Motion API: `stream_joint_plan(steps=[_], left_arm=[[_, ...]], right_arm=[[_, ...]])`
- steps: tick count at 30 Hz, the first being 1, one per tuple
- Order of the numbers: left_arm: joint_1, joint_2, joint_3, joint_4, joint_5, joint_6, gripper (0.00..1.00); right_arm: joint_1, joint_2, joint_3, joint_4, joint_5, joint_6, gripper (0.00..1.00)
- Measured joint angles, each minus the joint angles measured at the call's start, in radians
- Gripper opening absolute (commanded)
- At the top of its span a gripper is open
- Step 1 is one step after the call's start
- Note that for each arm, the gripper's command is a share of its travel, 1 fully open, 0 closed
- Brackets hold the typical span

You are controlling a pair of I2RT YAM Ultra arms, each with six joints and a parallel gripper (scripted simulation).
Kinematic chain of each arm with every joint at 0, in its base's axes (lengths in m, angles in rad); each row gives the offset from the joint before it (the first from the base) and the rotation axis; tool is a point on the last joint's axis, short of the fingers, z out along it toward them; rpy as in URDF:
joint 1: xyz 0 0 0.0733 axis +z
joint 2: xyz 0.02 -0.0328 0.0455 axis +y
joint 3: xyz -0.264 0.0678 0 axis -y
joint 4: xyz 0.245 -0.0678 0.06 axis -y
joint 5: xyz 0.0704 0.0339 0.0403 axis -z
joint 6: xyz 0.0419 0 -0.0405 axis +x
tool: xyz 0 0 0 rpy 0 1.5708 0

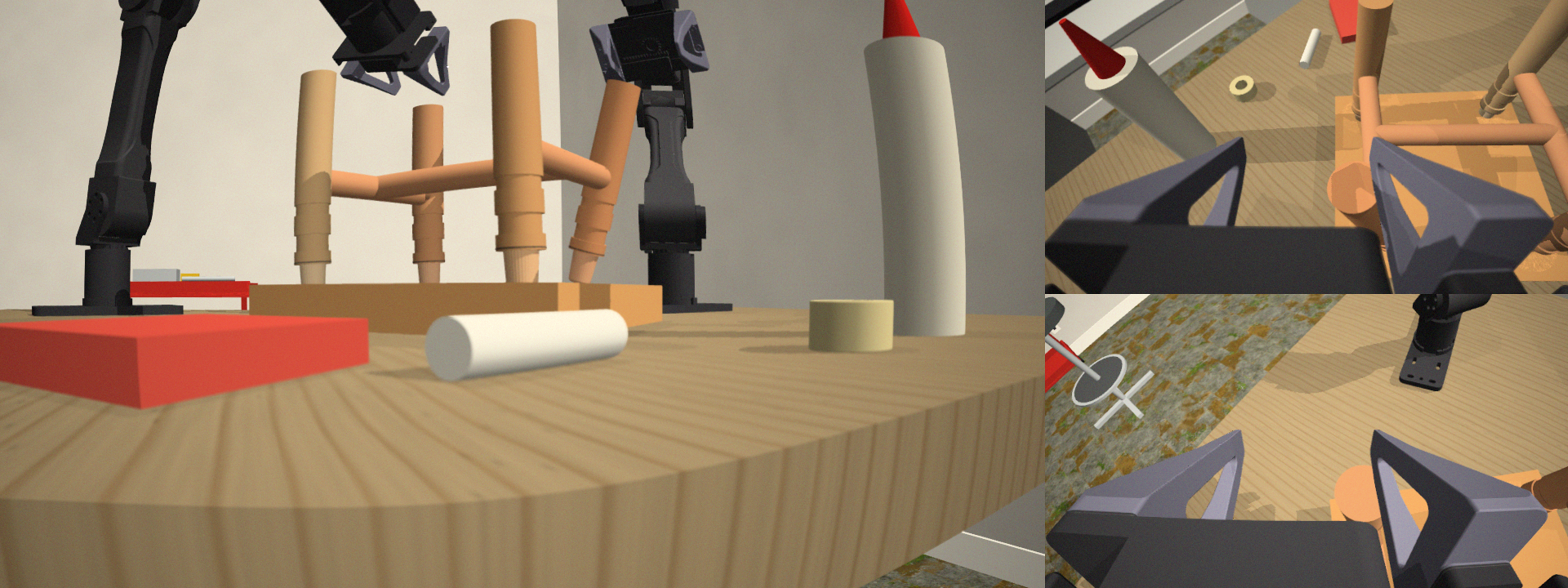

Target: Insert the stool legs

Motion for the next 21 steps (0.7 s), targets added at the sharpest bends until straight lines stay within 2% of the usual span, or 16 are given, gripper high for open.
stream_joint_plan(steps=[12,21], left_arm=[[-0.038,-0.079,-0.092,0.09,0.061,-0.119,0.69],[-0.043,-0.092,-0.096,0.099,0.071,-0.134,0.69]], right_arm=[[-0.063,0.08,0.021,0.01,-0.091,-0.229,0.69],[-0.074,0.082,0.034,0.008,-0.102,-0.278,0.69]])
